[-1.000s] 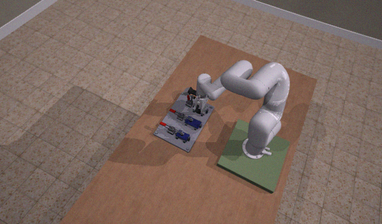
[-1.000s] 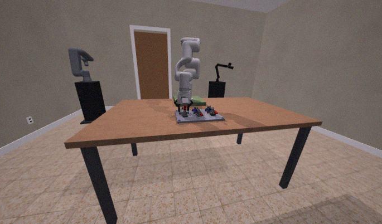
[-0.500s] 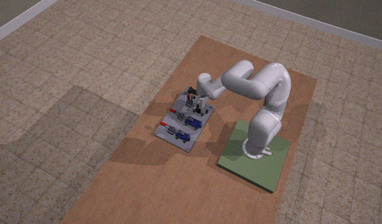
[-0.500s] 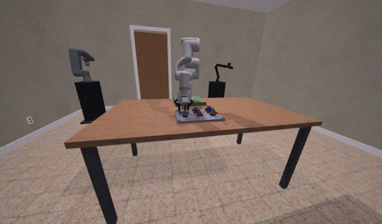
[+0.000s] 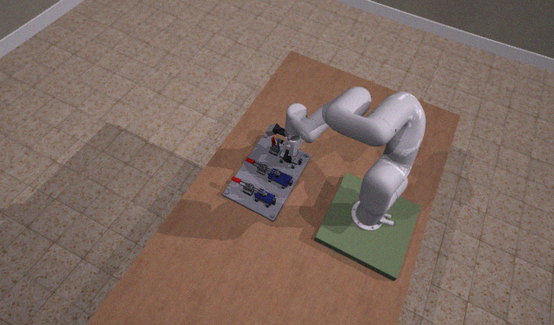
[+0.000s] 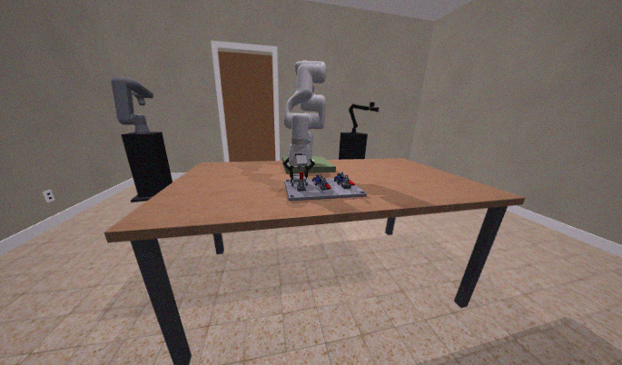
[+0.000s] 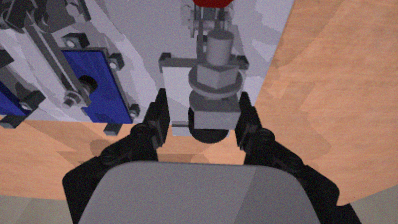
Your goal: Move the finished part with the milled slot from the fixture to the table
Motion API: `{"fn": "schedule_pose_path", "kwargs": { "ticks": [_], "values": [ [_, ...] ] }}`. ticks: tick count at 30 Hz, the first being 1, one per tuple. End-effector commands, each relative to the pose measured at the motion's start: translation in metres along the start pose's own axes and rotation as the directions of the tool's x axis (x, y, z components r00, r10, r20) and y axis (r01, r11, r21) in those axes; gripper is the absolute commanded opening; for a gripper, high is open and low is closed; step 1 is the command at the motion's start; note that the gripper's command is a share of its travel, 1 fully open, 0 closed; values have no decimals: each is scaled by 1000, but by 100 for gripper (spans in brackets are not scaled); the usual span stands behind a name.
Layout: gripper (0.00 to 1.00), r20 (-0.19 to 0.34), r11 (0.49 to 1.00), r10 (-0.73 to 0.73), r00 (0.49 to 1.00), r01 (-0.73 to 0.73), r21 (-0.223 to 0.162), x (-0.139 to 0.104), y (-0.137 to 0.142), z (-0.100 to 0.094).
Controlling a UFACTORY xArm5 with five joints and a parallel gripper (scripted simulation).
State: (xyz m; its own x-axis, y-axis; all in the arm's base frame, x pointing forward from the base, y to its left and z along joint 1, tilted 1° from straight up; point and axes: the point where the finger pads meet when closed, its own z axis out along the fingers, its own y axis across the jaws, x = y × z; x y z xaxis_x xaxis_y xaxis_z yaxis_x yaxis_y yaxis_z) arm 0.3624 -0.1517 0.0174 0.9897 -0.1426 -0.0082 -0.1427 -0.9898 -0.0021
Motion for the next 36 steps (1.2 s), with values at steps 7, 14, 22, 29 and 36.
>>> {"fn": "schedule_pose_path", "kwargs": {
  "ticks": [7, 14, 22, 29, 36],
  "values": [
    [0, -4, 1000, 0, 1000, 0, -1, 1, 1, -12],
    [0, -4, 1000, 0, 1000, 0, -1, 1, 1, -16],
    [0, -4, 1000, 0, 1000, 0, -1, 1, 1, -19],
    [0, -4, 1000, 0, 1000, 0, -1, 1, 1, -19],
    [0, -4, 1000, 0, 1000, 0, -1, 1, 1, -20]
  ]
}}
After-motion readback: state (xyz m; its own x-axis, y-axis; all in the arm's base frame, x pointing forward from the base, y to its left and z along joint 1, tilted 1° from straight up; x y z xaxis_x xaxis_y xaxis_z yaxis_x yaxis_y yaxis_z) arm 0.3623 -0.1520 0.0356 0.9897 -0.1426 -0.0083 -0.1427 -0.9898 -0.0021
